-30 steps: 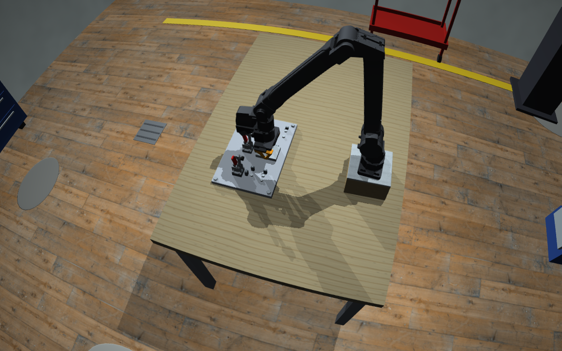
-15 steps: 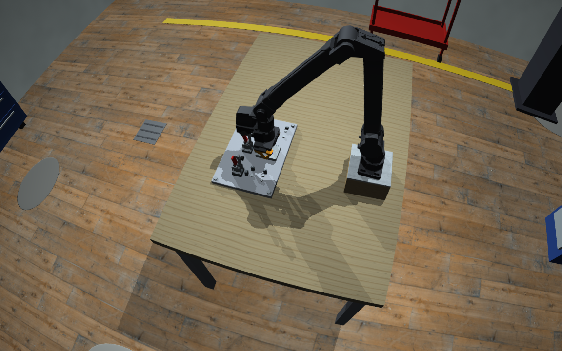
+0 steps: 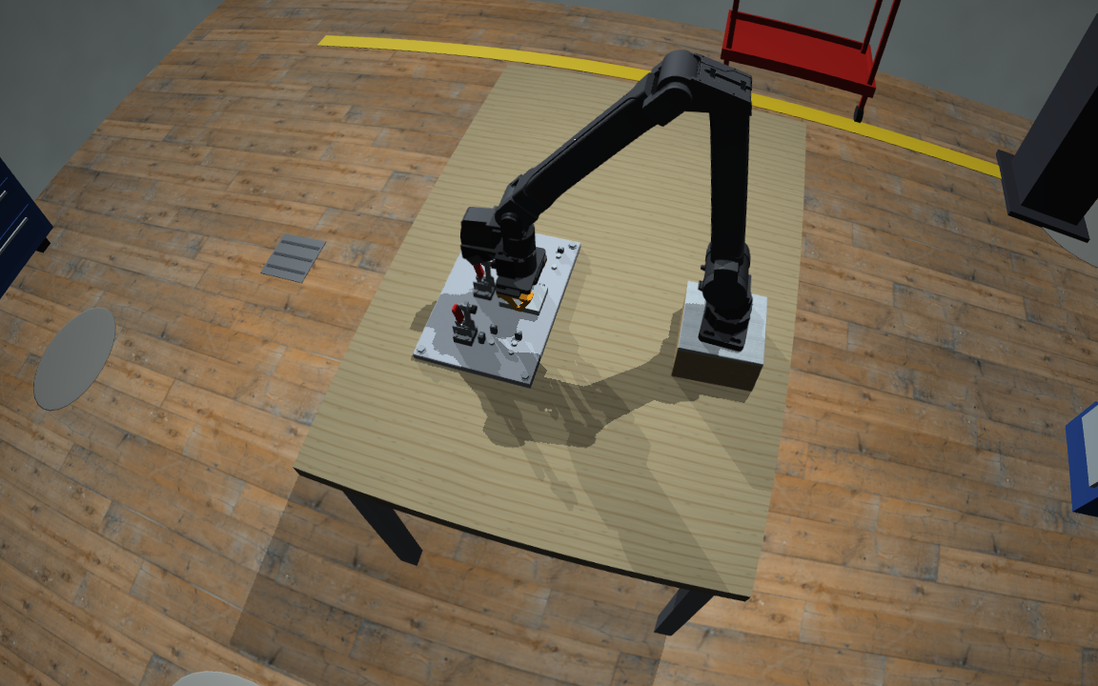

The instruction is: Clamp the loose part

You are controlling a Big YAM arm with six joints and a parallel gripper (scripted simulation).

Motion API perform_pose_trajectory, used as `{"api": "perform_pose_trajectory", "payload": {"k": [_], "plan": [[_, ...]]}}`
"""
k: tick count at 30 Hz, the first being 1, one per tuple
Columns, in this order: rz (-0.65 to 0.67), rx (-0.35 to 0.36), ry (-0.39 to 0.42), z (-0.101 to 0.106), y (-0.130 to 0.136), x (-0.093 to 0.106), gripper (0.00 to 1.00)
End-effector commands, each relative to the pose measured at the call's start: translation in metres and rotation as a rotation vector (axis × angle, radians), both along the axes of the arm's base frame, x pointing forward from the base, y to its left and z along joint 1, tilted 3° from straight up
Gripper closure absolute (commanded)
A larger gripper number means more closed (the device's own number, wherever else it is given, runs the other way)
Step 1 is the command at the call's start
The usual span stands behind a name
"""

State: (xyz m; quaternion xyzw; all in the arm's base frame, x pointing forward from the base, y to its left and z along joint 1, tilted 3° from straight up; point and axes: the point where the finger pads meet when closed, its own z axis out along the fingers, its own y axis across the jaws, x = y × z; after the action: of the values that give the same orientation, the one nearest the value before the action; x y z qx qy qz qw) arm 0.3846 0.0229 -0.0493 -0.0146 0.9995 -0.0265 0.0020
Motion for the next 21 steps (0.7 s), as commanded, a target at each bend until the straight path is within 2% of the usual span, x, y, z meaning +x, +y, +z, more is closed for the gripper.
{"api": "perform_pose_trajectory", "payload": {"k": [1,3,4,9,13,21], "plan": [[0.006,-0.001,-0.015,-0.001,-0.005,0.010,1.00],[0.006,-0.001,-0.015,-0.001,-0.005,0.010,1.00],[0.008,0.000,-0.036,0.009,-0.004,0.013,1.00],[0.004,-0.001,-0.021,-0.001,-0.006,0.015,1.00],[0.008,0.001,-0.045,0.005,-0.004,0.021,1.00],[0.007,0.000,-0.037,0.003,-0.005,0.020,1.00]]}}
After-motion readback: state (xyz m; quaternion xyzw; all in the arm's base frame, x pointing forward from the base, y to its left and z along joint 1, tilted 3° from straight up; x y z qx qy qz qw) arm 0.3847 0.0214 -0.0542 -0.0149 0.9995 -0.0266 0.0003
